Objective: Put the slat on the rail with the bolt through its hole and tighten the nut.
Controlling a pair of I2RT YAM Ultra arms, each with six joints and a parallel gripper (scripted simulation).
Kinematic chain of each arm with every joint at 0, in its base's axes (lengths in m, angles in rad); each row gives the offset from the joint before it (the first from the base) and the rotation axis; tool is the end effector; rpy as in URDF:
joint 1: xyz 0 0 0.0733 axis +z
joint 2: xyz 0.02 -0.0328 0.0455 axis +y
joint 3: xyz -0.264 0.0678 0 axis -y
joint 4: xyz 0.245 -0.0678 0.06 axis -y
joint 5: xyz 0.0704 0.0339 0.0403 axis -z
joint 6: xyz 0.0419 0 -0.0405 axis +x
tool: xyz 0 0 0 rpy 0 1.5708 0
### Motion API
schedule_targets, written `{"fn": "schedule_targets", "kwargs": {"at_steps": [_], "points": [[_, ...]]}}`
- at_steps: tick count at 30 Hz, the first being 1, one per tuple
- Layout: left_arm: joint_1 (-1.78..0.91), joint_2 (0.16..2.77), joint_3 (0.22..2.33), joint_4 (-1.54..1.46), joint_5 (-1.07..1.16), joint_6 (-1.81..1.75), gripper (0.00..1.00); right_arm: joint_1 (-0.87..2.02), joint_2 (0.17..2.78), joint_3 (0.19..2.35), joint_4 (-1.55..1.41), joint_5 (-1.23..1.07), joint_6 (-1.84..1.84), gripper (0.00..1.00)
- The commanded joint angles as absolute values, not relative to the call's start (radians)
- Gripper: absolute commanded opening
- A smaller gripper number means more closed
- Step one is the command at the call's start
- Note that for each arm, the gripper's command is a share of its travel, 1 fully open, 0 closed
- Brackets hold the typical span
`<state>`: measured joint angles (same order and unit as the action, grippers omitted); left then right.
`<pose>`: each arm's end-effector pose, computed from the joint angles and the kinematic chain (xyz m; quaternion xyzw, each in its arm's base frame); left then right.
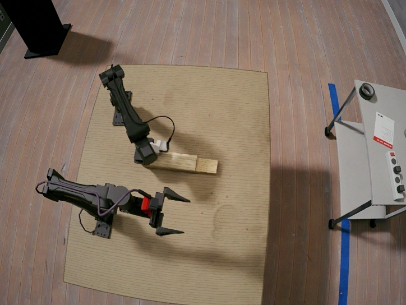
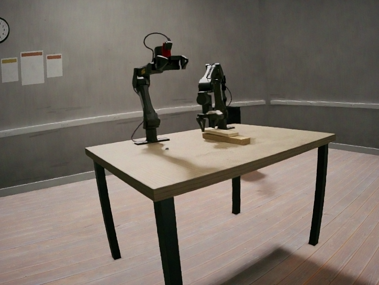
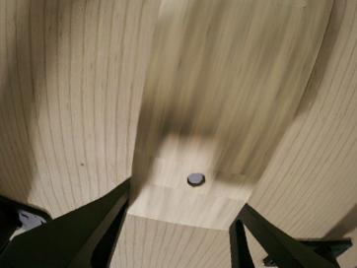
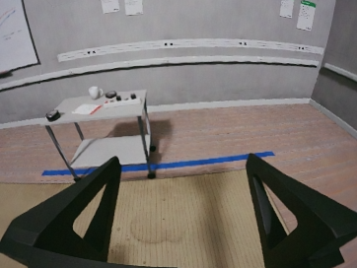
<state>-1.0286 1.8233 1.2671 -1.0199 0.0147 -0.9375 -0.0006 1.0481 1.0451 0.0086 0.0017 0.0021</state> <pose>0.1681 -0.2781 0.1837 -0.0455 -0.9989 0.0019 0.0076 0.2457 0.0009 0.4072 0.0016 0.7051 -0.0001 0.7091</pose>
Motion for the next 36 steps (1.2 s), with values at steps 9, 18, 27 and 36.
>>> {"fn": "schedule_targets", "kwargs": {"at_steps": [9,18,27,36], "points": [[-1.037,1.820,1.244,-0.974,0.000,-0.943,0.72,0.000,1.045,1.052,0.005,0.000,0.000,1.00],[-1.037,1.827,1.230,-0.960,0.000,-0.943,0.72,0.000,1.045,1.052,0.005,0.000,0.000,1.00],[-1.037,1.826,1.225,-0.960,0.000,-0.942,0.72,0.000,1.045,1.052,0.005,0.000,0.000,1.00],[-1.035,1.825,1.238,-0.973,0.003,-0.941,0.72,0.000,1.045,1.052,0.005,0.000,0.000,1.00]]}}
